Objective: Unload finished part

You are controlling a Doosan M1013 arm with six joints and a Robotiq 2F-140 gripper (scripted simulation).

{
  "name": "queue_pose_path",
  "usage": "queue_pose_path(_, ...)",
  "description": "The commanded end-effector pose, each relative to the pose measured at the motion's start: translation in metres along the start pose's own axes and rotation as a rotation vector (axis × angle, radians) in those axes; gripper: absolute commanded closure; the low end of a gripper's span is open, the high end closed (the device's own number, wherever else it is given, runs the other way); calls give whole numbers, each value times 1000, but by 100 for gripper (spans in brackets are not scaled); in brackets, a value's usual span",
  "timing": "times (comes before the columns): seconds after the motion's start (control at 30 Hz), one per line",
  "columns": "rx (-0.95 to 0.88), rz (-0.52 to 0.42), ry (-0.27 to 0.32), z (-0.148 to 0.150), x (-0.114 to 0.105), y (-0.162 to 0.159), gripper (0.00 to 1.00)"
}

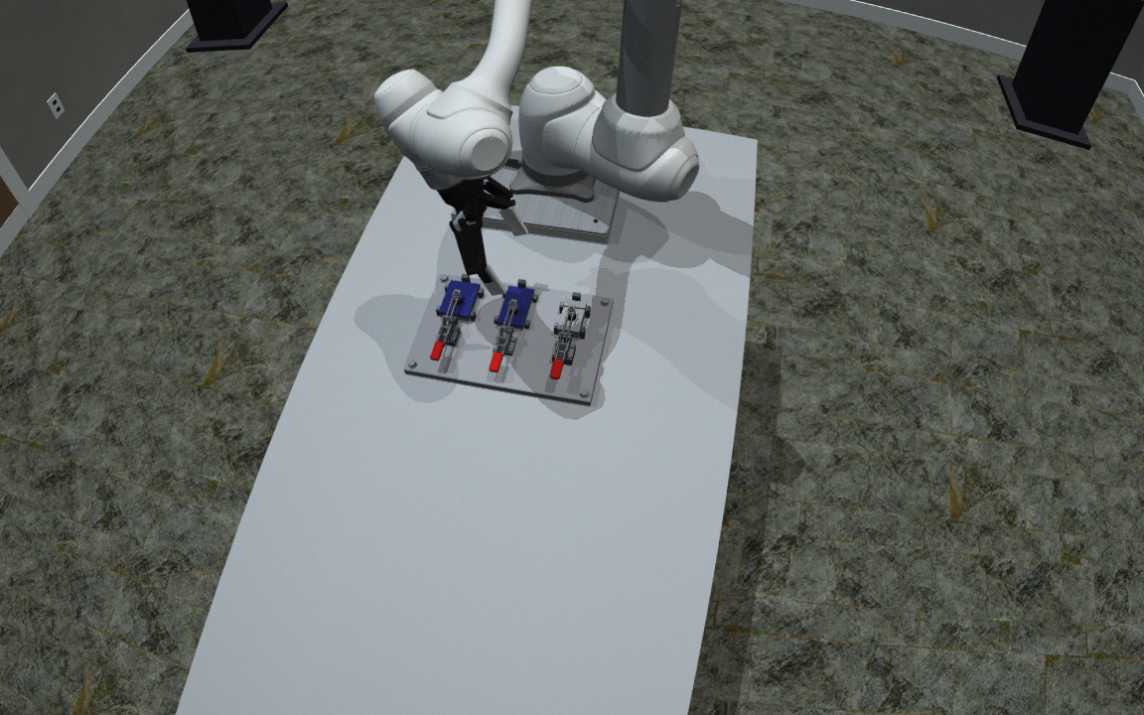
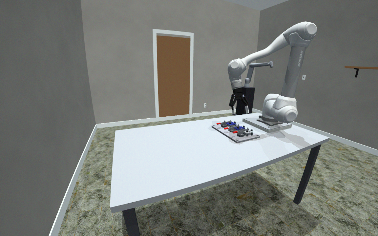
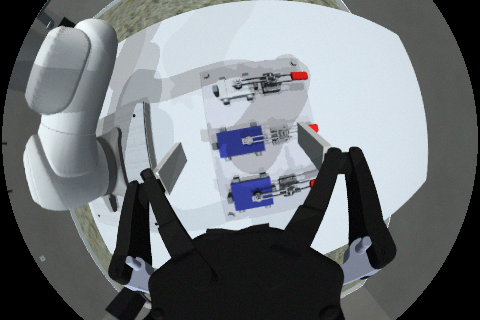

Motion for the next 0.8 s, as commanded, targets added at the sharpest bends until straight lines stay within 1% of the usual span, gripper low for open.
queue_pose_path(0.0,0,0,0,0,0,0,0)
queue_pose_path(0.23,4,-1,1,0,0,0,0)
queue_pose_path(0.43,50,-13,9,0,1,4,0)
queue_pose_path(0.6,205,-57,30,0,3,18,0)
queue_pose_path(0.77,205,-57,30,0,3,18,0)
Point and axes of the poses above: the point where the finger pads meet when closed, its own x axis out along the fingers, its own z axis across the jaws, y = z × x, the point moved 7 cm from there along -x, back along the fingers, and after that the axes turned 7 degrees about x, right-handed, at the moved point
